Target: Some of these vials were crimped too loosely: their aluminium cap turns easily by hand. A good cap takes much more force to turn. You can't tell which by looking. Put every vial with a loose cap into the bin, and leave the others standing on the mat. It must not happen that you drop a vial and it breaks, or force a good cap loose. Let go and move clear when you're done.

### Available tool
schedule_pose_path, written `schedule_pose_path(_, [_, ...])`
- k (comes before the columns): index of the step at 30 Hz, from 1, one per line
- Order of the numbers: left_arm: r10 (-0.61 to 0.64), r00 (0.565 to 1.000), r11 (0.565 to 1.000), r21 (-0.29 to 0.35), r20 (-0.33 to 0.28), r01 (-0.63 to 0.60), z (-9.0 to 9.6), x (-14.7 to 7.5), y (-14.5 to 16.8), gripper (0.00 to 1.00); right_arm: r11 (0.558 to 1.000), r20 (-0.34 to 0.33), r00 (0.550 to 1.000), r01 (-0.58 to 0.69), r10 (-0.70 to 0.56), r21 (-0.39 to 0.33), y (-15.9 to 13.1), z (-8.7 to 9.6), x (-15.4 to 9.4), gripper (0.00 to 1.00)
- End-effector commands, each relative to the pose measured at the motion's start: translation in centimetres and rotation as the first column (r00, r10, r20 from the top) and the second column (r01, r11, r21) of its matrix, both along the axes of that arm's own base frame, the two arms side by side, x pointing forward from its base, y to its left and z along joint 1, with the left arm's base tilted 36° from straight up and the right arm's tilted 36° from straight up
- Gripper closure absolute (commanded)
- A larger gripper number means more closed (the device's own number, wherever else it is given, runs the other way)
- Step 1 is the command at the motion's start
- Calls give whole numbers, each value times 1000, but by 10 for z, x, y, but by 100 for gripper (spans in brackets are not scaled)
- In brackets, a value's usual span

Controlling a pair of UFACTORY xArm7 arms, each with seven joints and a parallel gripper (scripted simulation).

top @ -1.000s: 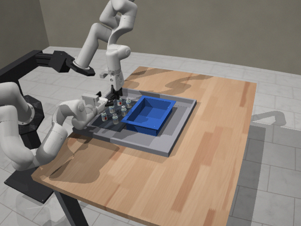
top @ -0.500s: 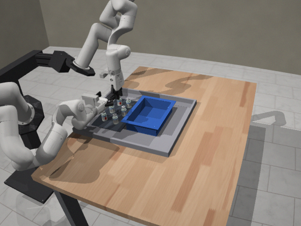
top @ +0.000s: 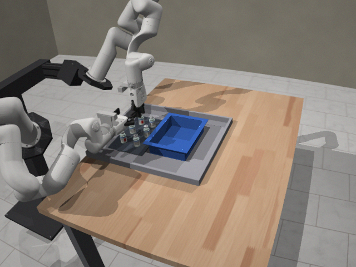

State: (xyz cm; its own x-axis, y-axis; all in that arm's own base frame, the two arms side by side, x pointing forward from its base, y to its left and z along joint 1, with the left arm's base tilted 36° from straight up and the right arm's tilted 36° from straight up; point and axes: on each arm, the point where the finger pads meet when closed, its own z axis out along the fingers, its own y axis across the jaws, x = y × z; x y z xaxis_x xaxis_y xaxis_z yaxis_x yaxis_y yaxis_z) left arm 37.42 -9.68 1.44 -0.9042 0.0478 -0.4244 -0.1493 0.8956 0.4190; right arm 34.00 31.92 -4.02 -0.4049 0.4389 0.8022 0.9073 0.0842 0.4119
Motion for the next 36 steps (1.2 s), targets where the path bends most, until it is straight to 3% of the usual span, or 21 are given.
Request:
schedule_pose_path(1, [-3, 1000, 1000, -2, 2, 3, 1, 1, -2, 66, 1000, 1, 1000, -3, 3, 3, 1, 2, -1, 0])
schedule_pose_path(36, [-3, 1000, 1000, -2, 2, 3, 0, 1, -2, 70, 1000, 1, 1000, -3, 3, 3, 1, 2, -2, 0])
